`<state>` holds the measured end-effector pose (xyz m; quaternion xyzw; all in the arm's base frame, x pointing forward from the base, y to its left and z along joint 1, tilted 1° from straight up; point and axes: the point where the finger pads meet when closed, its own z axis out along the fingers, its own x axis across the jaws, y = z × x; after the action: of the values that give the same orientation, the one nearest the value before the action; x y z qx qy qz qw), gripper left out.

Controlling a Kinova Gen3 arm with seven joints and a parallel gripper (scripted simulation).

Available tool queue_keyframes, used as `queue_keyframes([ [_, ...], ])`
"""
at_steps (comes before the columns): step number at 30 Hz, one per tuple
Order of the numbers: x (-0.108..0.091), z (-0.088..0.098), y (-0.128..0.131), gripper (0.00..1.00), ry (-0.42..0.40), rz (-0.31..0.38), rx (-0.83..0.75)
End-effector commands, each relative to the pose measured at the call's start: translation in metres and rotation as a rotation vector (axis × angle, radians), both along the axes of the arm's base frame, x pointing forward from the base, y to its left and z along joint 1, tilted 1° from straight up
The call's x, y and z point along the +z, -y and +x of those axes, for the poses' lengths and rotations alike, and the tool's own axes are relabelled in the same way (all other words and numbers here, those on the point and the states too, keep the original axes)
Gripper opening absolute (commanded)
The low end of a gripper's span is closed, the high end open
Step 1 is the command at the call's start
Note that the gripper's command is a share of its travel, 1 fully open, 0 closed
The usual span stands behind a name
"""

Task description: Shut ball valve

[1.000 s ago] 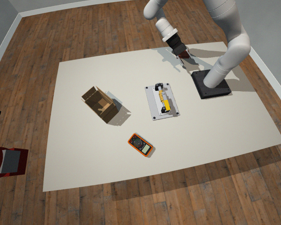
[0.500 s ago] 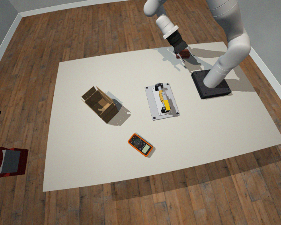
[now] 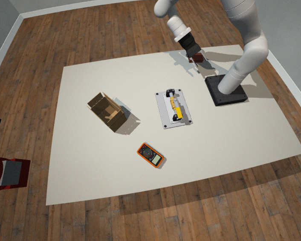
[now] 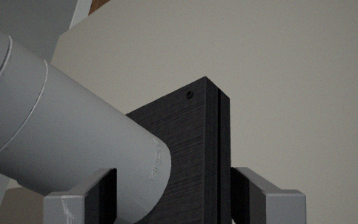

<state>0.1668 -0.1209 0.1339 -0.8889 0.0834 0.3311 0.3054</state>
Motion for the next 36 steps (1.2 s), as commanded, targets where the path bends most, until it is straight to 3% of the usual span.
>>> queue_keyframes([
  [1,0.0,0.001,0.0,1.0,-0.001,-0.003,-0.007],
  [26,0.0,0.015,-0.02,1.0,-0.073,-0.079,-0.218],
  [36,0.0,0.029,-0.04,1.0,-0.143,-0.156,-0.426],
])
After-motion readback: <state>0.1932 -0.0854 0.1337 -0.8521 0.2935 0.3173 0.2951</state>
